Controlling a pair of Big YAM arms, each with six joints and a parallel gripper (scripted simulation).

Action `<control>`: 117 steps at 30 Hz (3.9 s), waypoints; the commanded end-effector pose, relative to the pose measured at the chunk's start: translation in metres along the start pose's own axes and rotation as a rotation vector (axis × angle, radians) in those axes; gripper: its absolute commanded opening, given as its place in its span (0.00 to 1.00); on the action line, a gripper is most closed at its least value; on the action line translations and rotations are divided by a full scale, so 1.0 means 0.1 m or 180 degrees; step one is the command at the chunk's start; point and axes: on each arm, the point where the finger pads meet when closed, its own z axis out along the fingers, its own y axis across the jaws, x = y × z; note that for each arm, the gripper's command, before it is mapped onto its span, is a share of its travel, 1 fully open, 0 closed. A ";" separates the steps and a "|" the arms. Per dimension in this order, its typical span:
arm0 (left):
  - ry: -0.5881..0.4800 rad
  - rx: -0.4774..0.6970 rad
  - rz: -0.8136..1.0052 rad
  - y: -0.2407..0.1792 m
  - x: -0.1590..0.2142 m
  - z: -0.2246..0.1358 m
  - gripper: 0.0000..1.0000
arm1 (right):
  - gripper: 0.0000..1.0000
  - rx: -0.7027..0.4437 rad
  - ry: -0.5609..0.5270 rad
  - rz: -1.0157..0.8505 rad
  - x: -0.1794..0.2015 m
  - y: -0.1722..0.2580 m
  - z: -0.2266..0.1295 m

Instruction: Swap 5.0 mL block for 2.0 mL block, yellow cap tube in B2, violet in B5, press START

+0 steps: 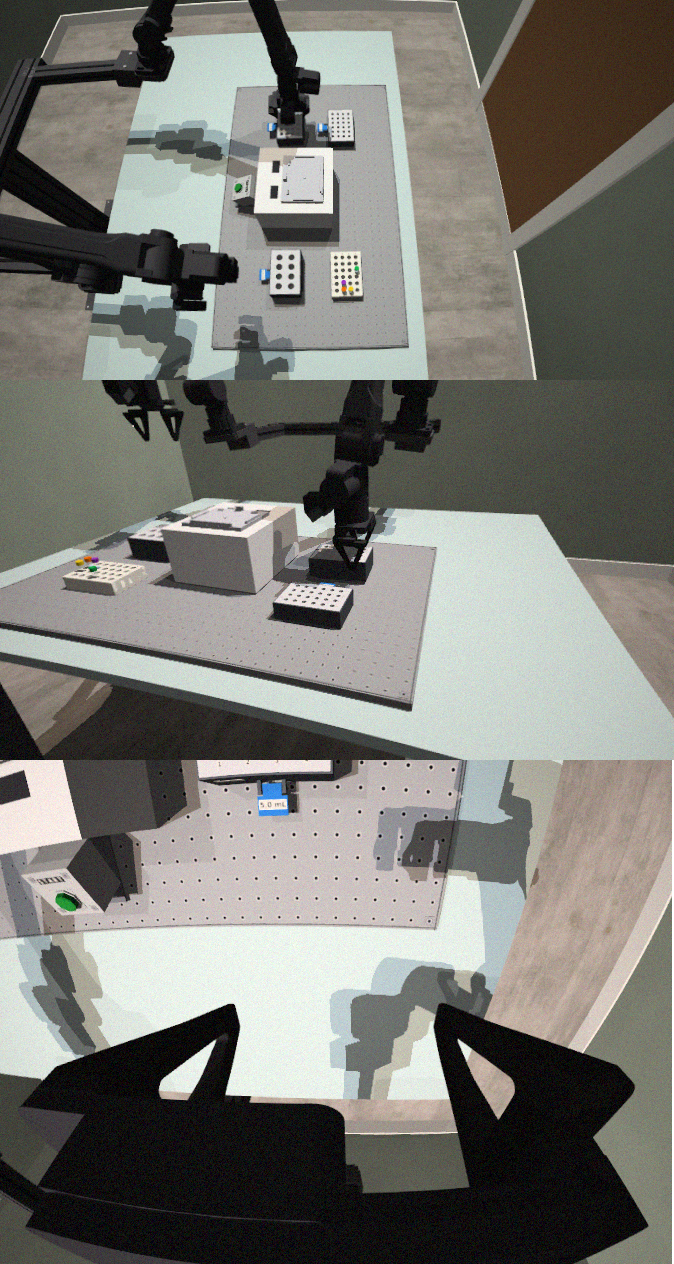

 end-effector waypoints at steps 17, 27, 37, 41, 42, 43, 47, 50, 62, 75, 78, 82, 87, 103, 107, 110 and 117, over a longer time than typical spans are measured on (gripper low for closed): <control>-0.0087 -0.0249 0.0002 0.31 -0.17 -0.38 0.00 | 1.00 0.0008 -0.0110 0.0056 -0.12 -0.04 -0.06; -0.0078 -0.0258 -0.0054 0.31 -0.09 -0.56 0.00 | 1.00 0.0008 -0.0110 0.0054 -0.12 -0.04 -0.06; -0.0080 -0.0250 -0.0018 0.28 -0.13 -0.71 0.00 | 1.00 0.0008 -0.0109 0.0053 -0.12 -0.04 -0.06; -0.0070 -0.0205 0.0002 0.19 -0.14 -0.72 0.00 | 1.00 0.0008 -0.0109 0.0052 -0.12 -0.04 -0.06; -0.0071 -0.0206 0.0005 0.18 -0.14 -0.75 0.00 | 1.00 0.0008 -0.0108 0.0052 -0.11 -0.04 -0.06; -0.0073 -0.0215 0.0006 0.19 -0.14 -0.78 0.00 | 1.00 0.0009 -0.0108 0.0052 -0.11 -0.04 -0.06; -0.0063 -0.0309 -0.0026 0.33 -0.12 -0.91 0.00 | 1.00 0.0009 -0.0108 0.0051 -0.11 -0.04 -0.06; -0.0053 -0.0342 -0.0079 0.38 -0.07 -0.98 0.00 | 1.00 0.0009 -0.0108 0.0051 -0.11 -0.04 -0.06; -0.0100 -0.0304 -0.0006 0.34 -0.14 -1.10 0.00 | 1.00 0.0009 -0.0107 0.0049 -0.11 -0.04 -0.06; -0.0099 -0.0350 -0.0068 0.43 -0.11 -1.03 0.00 | 1.00 0.0009 -0.0106 0.0047 -0.10 -0.03 -0.06; -0.0064 -0.0303 -0.0066 0.40 -0.12 -1.03 0.00 | 1.00 0.0009 -0.0105 0.0046 -0.10 -0.03 -0.06; -0.0053 -0.0267 -0.0043 0.38 -0.21 -1.10 0.00 | 1.00 0.0010 -0.0105 0.0046 -0.10 -0.03 -0.06; -0.0098 -0.0318 -0.0029 0.43 -0.30 -1.25 0.00 | 1.00 0.0010 -0.0105 0.0045 -0.10 -0.03 -0.06; -0.0077 -0.0309 -0.0019 0.41 -0.45 -1.47 0.00 | 1.00 0.0010 -0.0103 0.0042 -0.10 -0.03 -0.06; -0.0072 -0.0327 -0.0047 0.43 -0.39 -1.49 0.00 | 1.00 0.0010 -0.0103 0.0042 -0.10 -0.03 -0.06; -0.0071 -0.0340 -0.0096 0.46 -0.38 -1.56 0.00 | 1.00 0.0010 -0.0103 0.0041 -0.09 -0.03 -0.06; -0.0117 -0.0355 -0.0063 0.52 -0.57 -1.69 0.00 | 1.00 0.0010 -0.0102 0.0040 -0.09 -0.03 -0.06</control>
